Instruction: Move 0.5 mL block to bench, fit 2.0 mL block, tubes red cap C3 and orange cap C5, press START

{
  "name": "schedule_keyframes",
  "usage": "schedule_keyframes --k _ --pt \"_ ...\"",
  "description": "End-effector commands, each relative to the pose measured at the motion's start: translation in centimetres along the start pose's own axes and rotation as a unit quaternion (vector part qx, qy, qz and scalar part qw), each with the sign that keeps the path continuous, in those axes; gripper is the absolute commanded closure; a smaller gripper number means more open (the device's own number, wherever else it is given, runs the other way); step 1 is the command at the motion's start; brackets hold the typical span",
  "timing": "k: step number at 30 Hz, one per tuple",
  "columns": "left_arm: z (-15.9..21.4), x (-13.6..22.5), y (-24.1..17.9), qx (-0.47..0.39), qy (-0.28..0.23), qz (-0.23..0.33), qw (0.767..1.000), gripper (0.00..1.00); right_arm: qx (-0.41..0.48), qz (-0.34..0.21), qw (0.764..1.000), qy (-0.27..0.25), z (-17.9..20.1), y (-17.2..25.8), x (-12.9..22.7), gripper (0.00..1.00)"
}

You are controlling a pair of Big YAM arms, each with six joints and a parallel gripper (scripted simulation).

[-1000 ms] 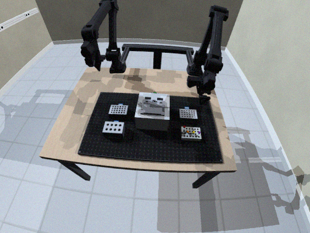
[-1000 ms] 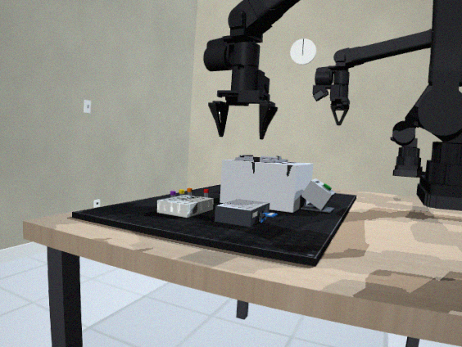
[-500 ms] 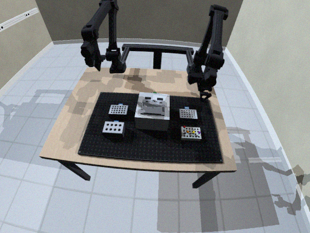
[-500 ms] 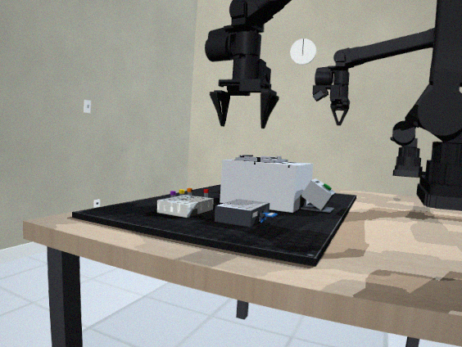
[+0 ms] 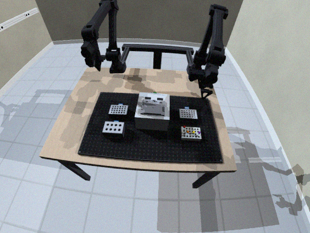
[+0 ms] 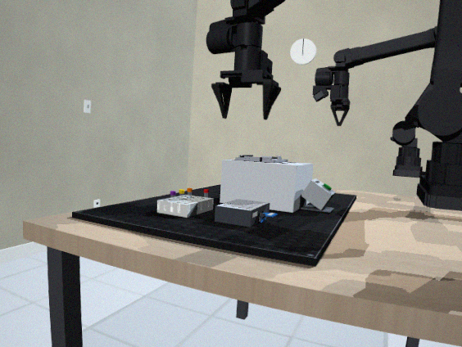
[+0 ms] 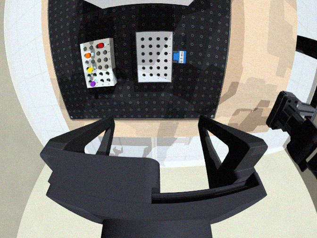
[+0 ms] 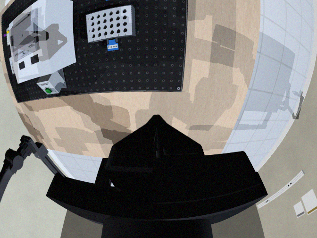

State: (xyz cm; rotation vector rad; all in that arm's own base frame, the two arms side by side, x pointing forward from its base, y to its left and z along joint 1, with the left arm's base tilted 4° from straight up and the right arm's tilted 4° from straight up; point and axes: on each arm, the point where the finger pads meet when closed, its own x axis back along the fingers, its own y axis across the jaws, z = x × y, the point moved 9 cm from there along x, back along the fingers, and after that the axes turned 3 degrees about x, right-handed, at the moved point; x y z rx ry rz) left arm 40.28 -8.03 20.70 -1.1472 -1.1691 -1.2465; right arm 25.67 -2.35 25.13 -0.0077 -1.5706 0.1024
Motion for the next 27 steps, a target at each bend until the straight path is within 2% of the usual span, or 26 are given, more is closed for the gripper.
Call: schedule_keyframes --k 1,8,18,27 --pt "-0.8 2.9 1.5 0.001 -0.008 -0.030 1.000 0.00 0.001 0.002 1.000 -0.026 -1.3 0.1 2.0 1.00" --pt "-0.1 2.5 1.1 0.002 -0.004 -0.014 1.000 0.00 0.001 0.002 1.000 -0.029 -1.4 0.1 2.2 1.00" --pt "0.2 5.8 1.6 0.012 -0.009 -0.035 0.999 0.00 0.001 0.003 0.999 -0.034 -1.6 0.1 2.6 1.00" --pt "2.9 5.8 -3.0 0.112 -0.006 -0.019 0.993 0.00 0.000 0.004 0.999 -0.037 -1.7 0.0 2.9 1.00"
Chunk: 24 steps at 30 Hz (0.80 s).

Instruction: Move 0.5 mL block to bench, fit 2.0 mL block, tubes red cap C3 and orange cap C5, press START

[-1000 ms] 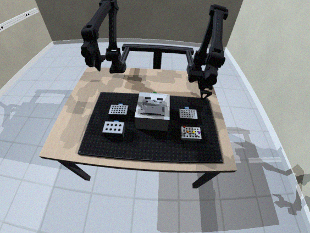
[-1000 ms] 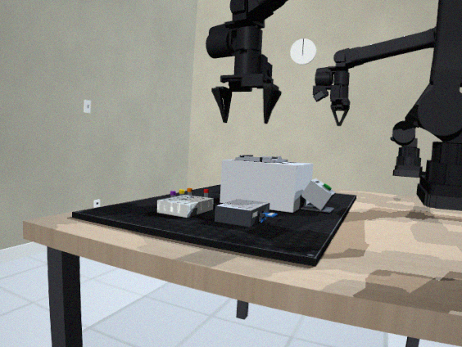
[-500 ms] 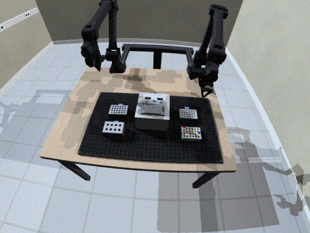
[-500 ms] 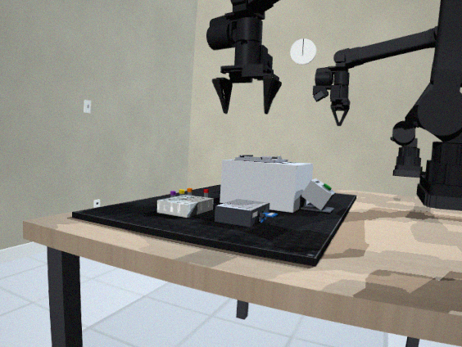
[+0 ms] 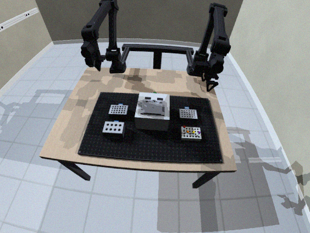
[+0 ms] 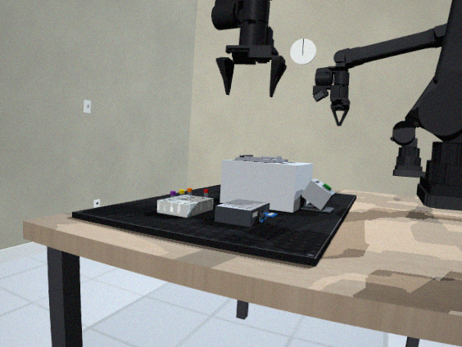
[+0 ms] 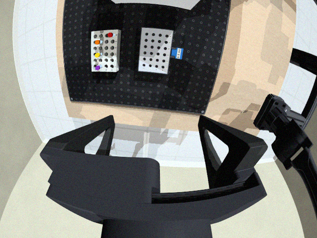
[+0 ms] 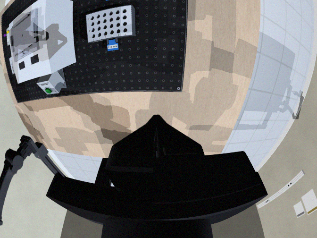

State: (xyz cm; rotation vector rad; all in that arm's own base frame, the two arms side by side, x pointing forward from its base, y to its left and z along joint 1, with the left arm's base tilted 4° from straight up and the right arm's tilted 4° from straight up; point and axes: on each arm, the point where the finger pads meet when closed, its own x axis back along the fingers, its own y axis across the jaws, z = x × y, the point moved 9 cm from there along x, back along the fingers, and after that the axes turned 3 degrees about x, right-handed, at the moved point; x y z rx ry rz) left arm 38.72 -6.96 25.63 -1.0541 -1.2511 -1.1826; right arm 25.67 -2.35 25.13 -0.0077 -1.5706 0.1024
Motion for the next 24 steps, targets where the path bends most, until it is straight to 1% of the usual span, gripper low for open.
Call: schedule_keyframes --k 1,9,13,17,22,24 --pt "2.0 1.0 -1.8 0.067 -0.001 -0.003 0.998 0.00 0.000 0.004 0.999 -0.038 -1.7 0.0 3.0 1.00" --pt "4.5 0.2 -5.0 0.156 0.005 0.006 0.988 0.00 0.000 0.004 0.999 -0.041 -1.8 0.0 3.2 1.00" --pt "4.6 0.6 -5.1 0.161 0.001 -0.002 0.987 0.00 0.000 0.004 0.999 -0.036 -1.6 0.0 2.8 1.00" --pt "6.4 0.8 -7.4 0.212 0.003 -0.002 0.977 0.00 0.001 0.003 1.000 -0.028 -1.2 0.1 2.2 1.00" --pt "5.2 0.7 -6.0 0.259 0.003 -0.004 0.966 0.00 0.002 0.002 1.000 -0.018 -0.8 0.2 1.5 1.00" --pt "6.1 0.5 -7.1 0.280 0.005 -0.002 0.960 0.00 0.002 0.002 1.000 -0.014 -0.6 0.3 1.2 1.00"
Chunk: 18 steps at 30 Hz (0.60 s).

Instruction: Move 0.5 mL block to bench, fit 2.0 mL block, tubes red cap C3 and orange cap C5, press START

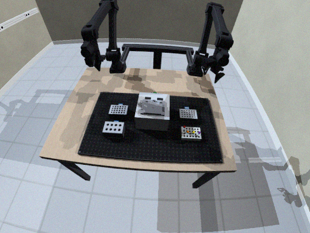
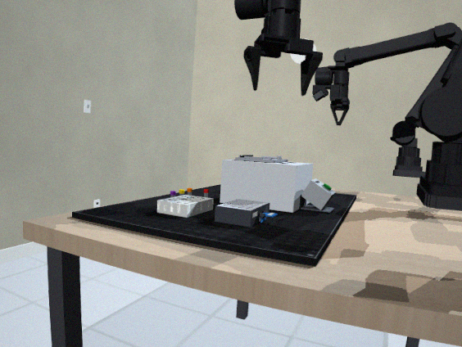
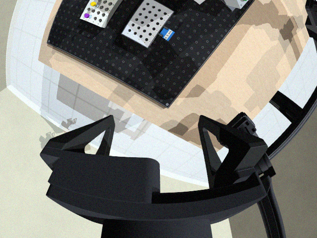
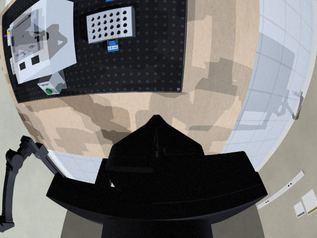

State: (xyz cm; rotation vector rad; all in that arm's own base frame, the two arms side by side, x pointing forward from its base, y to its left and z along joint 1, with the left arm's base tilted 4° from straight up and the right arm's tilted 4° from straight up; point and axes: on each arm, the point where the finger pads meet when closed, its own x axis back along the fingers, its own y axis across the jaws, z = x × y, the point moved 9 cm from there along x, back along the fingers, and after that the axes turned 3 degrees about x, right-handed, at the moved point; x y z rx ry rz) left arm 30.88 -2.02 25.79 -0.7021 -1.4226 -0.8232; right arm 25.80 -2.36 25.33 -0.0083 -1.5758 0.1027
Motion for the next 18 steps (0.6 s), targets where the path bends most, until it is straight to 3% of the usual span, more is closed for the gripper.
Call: schedule_keyframes --k 1,7,16,18 --pt "1.1 0.3 -0.2 0.061 -0.001 -0.006 0.998 0.00 0.002 0.001 1.000 -0.010 -0.4 0.3 0.8 1.00" --pt "3.6 0.3 -1.3 0.095 0.002 -0.003 0.995 0.00 0.003 0.000 1.000 -0.002 0.0 0.4 0.2 1.00" --pt "1.6 0.8 -0.2 0.187 -0.008 -0.010 0.982 0.00 0.002 0.002 1.000 -0.012 -0.4 0.3 1.0 1.00" --pt "3.2 0.9 -0.7 0.211 -0.007 -0.011 0.977 0.00 0.002 0.002 1.000 -0.016 -0.6 0.2 1.3 1.00"
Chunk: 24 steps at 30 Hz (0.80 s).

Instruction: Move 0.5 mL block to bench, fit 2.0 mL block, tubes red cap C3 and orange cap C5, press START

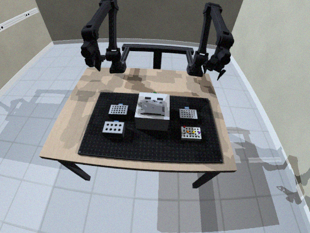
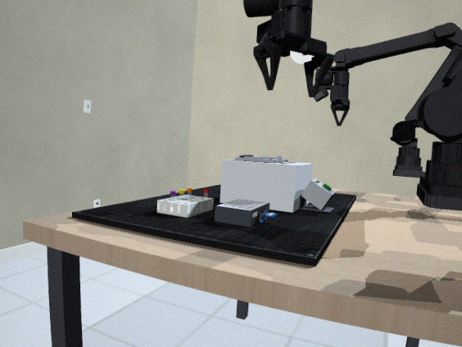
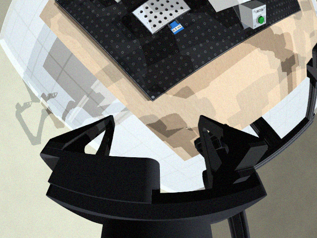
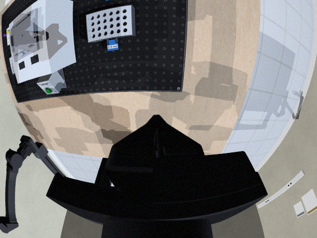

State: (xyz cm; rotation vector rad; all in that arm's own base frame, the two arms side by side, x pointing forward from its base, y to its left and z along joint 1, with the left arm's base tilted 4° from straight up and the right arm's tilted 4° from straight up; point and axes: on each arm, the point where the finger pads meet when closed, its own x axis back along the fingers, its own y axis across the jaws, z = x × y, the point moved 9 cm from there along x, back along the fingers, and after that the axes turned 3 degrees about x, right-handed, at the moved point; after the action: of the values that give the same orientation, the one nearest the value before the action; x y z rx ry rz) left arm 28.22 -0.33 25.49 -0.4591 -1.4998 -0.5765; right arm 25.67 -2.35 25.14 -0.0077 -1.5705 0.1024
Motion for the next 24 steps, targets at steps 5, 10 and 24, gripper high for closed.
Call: schedule_keyframes --k 5,10,24 --pt "2.8 0.9 0.2 0.077 -0.006 -0.006 0.997 0.00 0.001 0.003 1.000 -0.024 -1.0 0.2 2.0 1.00" --pt "3.4 0.7 0.1 0.124 -0.006 -0.001 0.992 0.00 0.001 0.004 0.999 -0.033 -1.3 0.1 2.6 1.00" --pt "1.9 1.7 0.6 0.242 -0.015 -0.008 0.970 0.00 0.000 0.005 0.999 -0.039 -1.6 0.0 3.1 1.00"
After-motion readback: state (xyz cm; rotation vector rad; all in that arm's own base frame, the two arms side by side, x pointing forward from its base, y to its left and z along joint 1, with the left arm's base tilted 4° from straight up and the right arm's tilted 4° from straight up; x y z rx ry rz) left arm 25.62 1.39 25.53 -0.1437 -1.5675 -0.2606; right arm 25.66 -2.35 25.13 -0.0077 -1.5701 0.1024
